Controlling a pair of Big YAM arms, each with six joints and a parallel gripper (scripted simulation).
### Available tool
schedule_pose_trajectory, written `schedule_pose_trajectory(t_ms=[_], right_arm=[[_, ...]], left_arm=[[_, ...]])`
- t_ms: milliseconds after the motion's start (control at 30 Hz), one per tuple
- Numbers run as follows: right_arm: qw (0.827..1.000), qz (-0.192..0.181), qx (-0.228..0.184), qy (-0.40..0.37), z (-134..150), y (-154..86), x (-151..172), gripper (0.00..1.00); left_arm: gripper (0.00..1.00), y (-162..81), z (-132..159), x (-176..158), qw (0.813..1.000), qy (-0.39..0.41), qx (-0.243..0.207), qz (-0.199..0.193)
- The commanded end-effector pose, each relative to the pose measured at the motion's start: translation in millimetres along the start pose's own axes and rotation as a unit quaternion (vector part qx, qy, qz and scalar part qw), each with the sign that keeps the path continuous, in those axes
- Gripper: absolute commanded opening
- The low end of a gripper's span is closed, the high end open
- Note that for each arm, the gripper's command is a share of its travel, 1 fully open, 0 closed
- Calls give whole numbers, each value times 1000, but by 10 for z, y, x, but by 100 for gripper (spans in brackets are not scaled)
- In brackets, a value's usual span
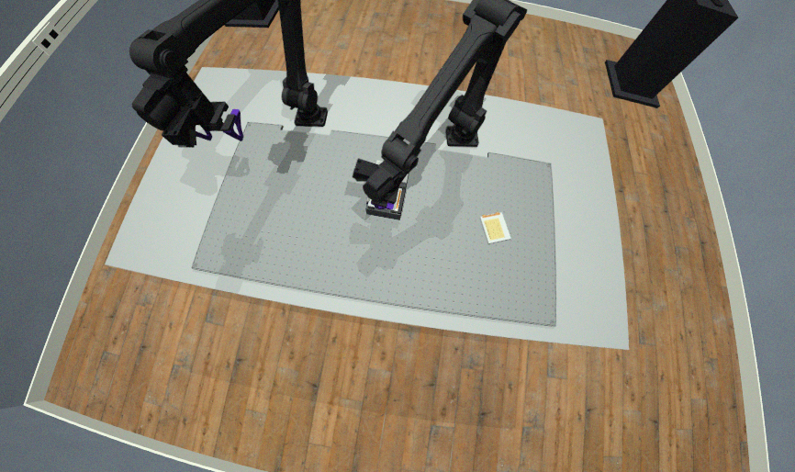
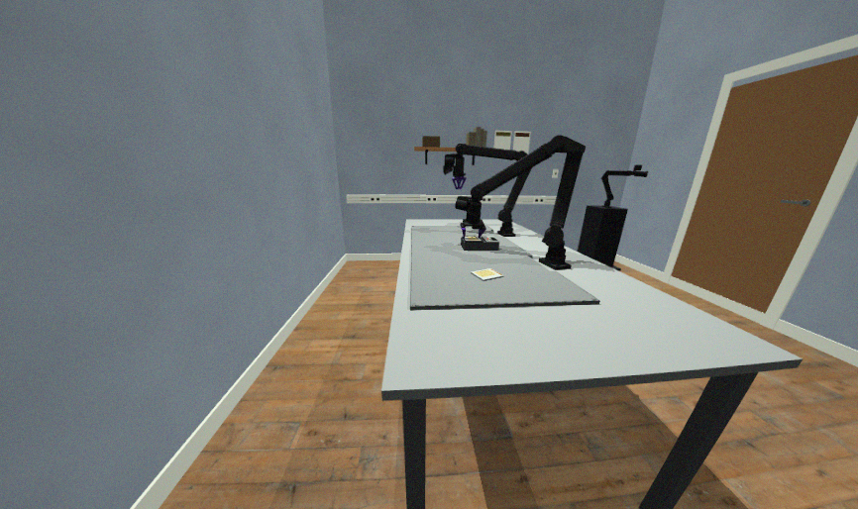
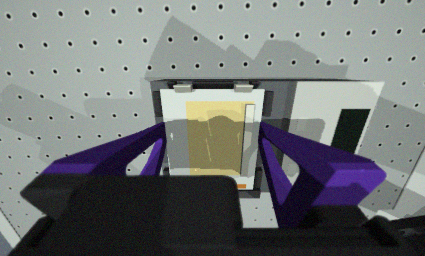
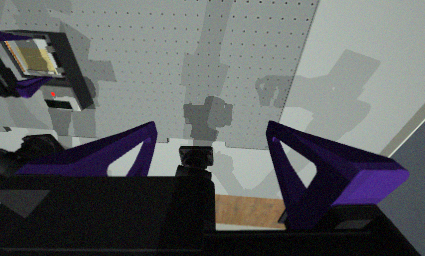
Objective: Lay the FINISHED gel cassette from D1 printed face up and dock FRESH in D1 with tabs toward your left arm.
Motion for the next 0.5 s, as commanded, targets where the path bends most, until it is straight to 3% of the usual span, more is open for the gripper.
schedule_pose_trajectory(t_ms=[0, 133, 167, 467], right_arm=[[1000, 1, -7, 10, -94, -199, -32, 100], [1000, 1, -7, 10, -94, -199, -32, 100], [1000, 1, -7, 10, -94, -199, -32, 100], [1000, 1, -7, 10, -94, -199, -32, 100]], left_arm=[[0, -27, -16, 17, 1000, 1, -2, -5], [0, -27, -16, 17, 1000, 1, -2, -5], [92, -28, -16, 17, 1000, 1, -2, -6], [92, -28, -16, 17, 1000, 1, -2, -6]])
Point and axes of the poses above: on each arm, the point where the finger pads meet when closed, its own y axis out along the fingers, its own x axis across the jaws, z = x × y, the point moved 8 cm from there along -y, back along the fingers, and after that the axes turned 8 degrees about y, right-handed, at the moved point
